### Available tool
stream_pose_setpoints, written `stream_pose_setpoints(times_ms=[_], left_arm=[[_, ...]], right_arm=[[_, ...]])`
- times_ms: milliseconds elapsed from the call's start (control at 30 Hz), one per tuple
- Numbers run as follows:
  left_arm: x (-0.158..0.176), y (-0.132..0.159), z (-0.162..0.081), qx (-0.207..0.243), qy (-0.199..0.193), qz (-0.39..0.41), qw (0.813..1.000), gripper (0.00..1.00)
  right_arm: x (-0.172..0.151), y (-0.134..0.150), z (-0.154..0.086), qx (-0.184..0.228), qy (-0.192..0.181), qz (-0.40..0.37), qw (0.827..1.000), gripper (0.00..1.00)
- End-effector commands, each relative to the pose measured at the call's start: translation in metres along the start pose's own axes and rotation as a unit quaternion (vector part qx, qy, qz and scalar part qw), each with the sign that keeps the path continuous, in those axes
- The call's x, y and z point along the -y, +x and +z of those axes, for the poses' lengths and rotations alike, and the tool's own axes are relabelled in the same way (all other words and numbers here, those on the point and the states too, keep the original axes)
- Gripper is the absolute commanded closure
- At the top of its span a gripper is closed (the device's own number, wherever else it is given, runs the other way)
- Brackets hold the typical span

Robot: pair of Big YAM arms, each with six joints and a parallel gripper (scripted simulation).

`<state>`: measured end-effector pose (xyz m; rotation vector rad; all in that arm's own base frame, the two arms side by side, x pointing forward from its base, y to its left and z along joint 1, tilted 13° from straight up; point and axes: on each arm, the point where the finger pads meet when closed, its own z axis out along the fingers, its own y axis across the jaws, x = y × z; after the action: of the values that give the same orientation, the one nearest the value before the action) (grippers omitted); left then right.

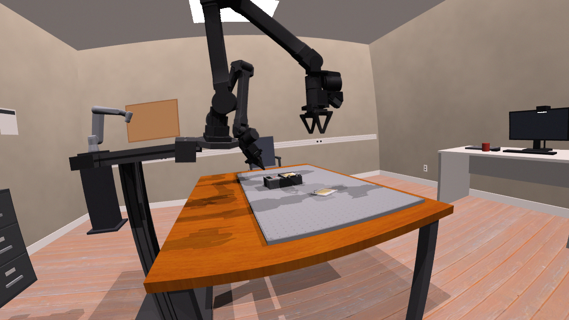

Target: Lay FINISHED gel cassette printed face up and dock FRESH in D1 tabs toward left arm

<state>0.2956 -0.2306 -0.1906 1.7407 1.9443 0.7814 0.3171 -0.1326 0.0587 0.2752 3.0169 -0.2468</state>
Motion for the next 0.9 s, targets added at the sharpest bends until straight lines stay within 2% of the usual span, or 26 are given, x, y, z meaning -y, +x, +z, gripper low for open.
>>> stream_pose_setpoints(times_ms=[0,867], left_arm=[[-0.002,-0.006,-0.009,0.007,-0.003,-0.006,1.0,1.0],[-0.005,-0.007,-0.03,0.007,-0.003,-0.006,1.0,1.0]], right_arm=[[0.007,-0.016,-0.019,0.022,0.002,0.0,1.0,0.0],[0.007,-0.016,-0.019,0.022,0.002,0.0,1.0,0.0]])
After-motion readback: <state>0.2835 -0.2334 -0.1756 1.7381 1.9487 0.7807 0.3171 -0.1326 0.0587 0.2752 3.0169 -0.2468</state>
